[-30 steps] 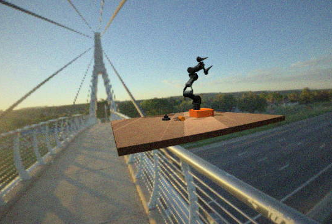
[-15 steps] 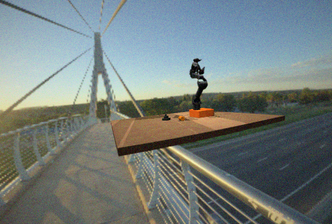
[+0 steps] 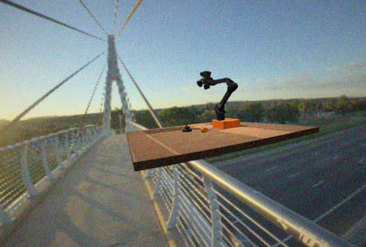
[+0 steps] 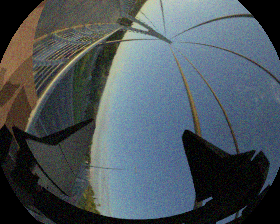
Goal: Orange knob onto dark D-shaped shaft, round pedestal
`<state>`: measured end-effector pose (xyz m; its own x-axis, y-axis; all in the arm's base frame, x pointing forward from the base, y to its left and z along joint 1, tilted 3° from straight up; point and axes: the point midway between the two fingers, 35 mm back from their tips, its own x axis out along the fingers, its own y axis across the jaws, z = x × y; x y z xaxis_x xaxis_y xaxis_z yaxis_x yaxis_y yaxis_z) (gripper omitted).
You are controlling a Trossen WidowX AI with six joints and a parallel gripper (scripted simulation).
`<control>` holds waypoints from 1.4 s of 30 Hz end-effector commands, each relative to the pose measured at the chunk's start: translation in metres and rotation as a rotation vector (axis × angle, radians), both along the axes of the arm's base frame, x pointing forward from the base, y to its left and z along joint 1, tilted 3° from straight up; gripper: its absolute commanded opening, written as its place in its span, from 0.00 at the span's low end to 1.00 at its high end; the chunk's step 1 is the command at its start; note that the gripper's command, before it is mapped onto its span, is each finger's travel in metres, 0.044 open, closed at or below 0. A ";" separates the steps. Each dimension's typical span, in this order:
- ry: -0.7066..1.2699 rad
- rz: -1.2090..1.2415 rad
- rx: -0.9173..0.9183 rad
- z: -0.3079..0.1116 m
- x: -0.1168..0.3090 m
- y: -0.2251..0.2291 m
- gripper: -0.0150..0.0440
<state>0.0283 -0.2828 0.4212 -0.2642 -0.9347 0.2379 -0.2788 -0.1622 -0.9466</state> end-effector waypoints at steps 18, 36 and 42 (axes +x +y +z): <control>0.138 0.956 0.725 -0.177 0.289 0.100 1.00; 0.661 1.205 1.418 -0.324 0.288 0.356 1.00; 0.950 1.097 1.570 -0.359 0.224 0.424 1.00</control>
<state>0.2924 0.1044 0.0810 0.2408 -0.0851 -0.9668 -0.9639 0.0955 -0.2485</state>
